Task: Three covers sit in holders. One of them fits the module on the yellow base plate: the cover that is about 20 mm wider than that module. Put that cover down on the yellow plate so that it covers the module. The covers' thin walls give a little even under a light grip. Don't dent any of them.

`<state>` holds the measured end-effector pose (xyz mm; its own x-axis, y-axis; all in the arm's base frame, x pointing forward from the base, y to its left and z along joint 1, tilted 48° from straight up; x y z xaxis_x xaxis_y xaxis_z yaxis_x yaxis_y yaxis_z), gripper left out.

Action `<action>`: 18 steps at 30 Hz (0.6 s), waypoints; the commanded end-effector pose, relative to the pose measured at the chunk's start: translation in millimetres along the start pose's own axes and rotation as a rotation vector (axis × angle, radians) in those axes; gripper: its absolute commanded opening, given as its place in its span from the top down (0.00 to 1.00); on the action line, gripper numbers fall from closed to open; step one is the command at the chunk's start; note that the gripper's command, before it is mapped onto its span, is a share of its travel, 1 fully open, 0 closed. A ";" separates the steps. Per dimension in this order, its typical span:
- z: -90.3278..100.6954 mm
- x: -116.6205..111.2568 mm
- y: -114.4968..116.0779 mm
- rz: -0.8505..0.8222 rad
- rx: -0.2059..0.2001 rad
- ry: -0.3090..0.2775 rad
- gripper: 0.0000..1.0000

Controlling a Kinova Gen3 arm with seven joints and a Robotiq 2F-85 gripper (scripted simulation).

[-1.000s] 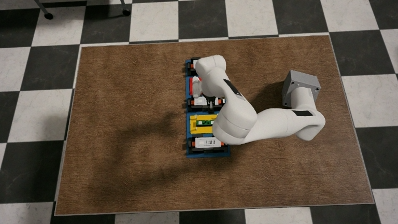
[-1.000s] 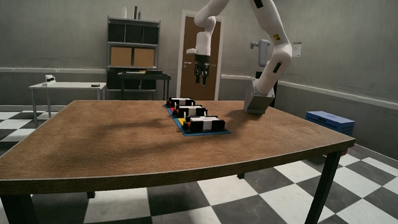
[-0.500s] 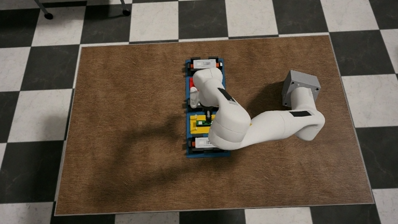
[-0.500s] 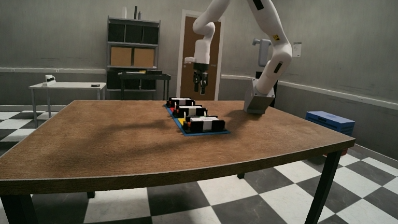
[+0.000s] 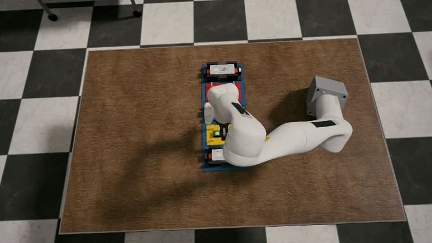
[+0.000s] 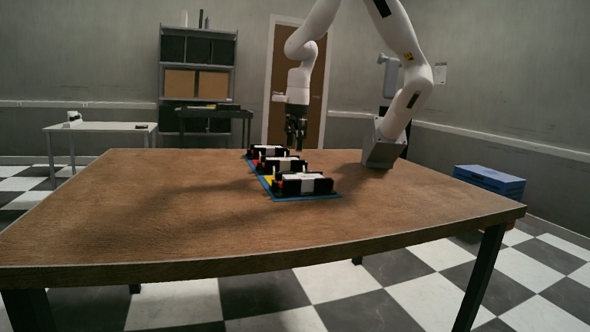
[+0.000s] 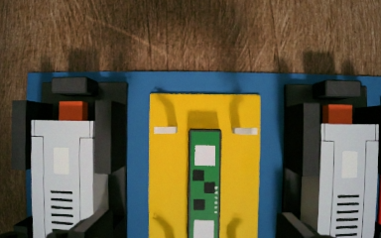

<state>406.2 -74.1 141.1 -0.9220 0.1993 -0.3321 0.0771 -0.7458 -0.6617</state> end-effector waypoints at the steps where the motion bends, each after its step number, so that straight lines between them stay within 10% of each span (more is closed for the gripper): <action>1: 2.2 0.3 1.3 0.000 0.001 0.001 0.00; 18: 6.7 2.0 3.9 0.000 0.001 0.001 0.00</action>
<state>402.5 -79.5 142.0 -0.9219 0.1992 -0.3324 0.0774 -0.7458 -0.6616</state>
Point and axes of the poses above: the point where the finger pads meet when closed, its own z axis back along the fingers, its own y axis across the jaws, x = y × z, the point moved 5 cm from there along z, back along the fingers, and after that the axes turned 7 degrees about z, right-handed, at the moved point
